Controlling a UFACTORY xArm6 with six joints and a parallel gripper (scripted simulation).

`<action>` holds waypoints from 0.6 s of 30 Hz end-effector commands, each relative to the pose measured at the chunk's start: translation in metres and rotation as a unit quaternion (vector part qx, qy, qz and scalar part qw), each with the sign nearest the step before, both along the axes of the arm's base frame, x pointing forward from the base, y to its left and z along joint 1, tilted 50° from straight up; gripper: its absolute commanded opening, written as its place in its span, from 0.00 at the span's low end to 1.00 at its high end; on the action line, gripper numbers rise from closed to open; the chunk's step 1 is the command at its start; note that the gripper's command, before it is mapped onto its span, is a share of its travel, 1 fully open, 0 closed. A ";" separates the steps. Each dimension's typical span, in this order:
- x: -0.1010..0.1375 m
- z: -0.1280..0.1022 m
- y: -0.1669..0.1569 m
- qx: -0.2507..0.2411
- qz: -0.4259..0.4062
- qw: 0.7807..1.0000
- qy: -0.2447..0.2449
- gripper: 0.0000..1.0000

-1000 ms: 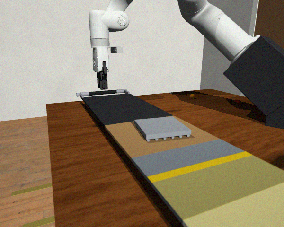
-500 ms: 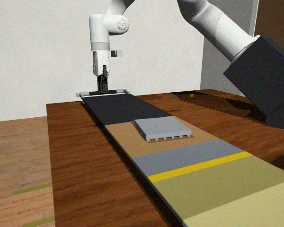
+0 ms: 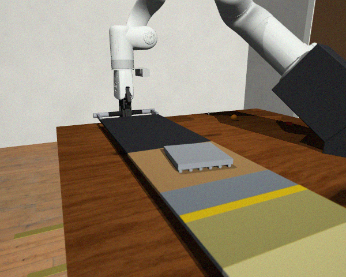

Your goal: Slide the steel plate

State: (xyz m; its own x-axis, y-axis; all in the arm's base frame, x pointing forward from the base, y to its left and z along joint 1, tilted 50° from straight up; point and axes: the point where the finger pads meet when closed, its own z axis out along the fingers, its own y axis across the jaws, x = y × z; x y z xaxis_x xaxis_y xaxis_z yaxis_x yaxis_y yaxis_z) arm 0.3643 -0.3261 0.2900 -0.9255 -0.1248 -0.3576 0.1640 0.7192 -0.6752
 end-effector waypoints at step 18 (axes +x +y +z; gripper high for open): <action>0.003 -0.004 -0.006 -0.001 0.000 1.000 -0.001 0.41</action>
